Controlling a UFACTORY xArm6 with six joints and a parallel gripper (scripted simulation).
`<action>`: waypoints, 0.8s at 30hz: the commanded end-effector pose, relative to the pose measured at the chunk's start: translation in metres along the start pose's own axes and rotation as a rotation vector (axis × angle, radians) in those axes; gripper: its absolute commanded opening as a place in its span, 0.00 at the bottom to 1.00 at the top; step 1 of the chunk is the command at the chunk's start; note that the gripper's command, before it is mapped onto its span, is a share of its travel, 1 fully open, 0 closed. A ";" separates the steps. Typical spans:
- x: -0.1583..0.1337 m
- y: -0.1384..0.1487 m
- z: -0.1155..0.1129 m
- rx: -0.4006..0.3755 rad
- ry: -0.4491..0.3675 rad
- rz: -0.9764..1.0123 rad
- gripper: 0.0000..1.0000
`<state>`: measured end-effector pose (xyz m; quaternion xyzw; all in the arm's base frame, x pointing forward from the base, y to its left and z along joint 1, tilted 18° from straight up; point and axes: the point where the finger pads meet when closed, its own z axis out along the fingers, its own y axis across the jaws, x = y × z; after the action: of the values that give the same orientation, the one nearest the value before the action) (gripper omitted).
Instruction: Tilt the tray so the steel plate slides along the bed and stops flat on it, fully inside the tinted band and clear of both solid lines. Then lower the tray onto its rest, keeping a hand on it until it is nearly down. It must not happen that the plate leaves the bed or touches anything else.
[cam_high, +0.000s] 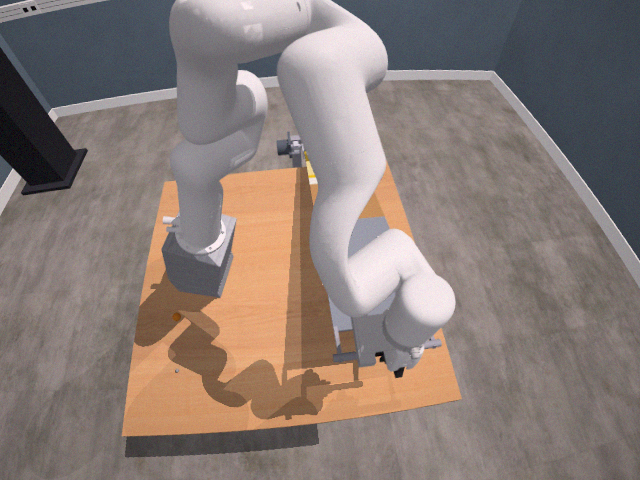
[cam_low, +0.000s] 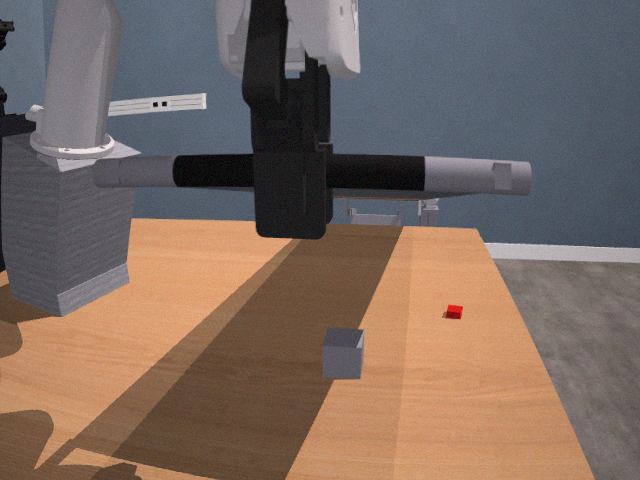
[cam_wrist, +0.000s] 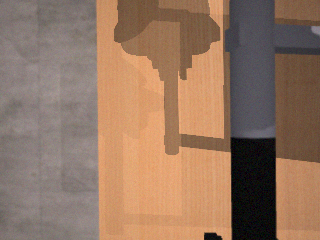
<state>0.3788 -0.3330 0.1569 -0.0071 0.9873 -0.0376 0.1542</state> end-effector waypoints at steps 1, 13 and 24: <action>-0.001 0.000 -0.005 0.004 -0.003 0.000 0.00; -0.001 -0.009 0.035 0.004 -0.003 0.000 0.00; -0.002 -0.021 0.105 0.004 -0.003 0.000 0.00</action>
<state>0.4045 -0.3558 0.0760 -0.0064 0.9871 -0.0410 0.1544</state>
